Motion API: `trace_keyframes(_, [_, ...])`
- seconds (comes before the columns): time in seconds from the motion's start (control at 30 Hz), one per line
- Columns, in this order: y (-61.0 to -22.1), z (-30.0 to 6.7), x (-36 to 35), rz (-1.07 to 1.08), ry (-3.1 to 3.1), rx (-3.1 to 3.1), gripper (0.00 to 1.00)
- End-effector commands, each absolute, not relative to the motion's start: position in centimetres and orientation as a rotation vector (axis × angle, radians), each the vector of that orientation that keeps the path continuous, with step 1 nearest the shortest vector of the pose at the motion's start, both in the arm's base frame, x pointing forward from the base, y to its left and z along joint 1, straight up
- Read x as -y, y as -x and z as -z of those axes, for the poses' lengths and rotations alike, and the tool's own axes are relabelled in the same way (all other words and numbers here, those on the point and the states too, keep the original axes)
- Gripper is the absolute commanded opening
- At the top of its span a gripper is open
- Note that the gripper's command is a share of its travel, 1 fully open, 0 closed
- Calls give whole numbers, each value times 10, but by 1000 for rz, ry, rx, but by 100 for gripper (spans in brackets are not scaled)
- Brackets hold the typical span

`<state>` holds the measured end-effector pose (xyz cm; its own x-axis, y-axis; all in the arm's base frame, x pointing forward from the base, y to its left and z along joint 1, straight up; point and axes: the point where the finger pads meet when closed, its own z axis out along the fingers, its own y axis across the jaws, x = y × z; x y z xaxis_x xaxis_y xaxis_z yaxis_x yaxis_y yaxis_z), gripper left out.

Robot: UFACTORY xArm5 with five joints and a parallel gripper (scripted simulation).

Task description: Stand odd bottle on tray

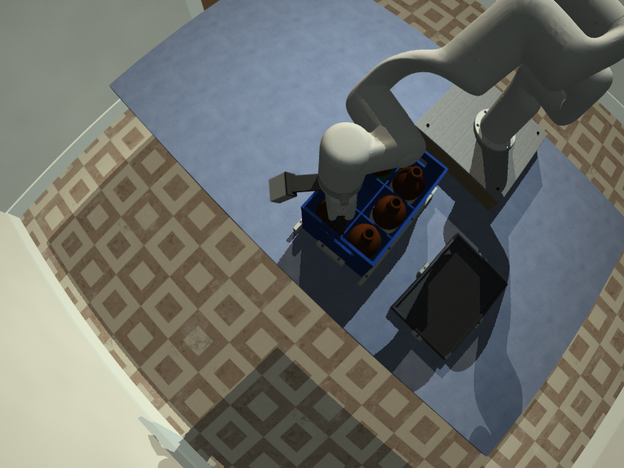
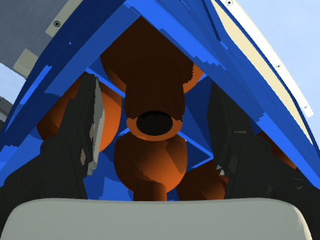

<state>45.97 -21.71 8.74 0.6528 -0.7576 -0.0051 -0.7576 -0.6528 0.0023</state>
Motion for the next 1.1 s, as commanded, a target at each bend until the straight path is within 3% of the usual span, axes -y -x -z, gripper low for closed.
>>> trace_keyframes(0.0, [-461, -89, 218, -2, 2856, -1309, 65])
trace_keyframes(0.6, [-461, -94, 218, -2, 2856, -1309, 65])
trace_keyframes(1.07, [-461, -133, 218, -2, 2856, -1309, 65])
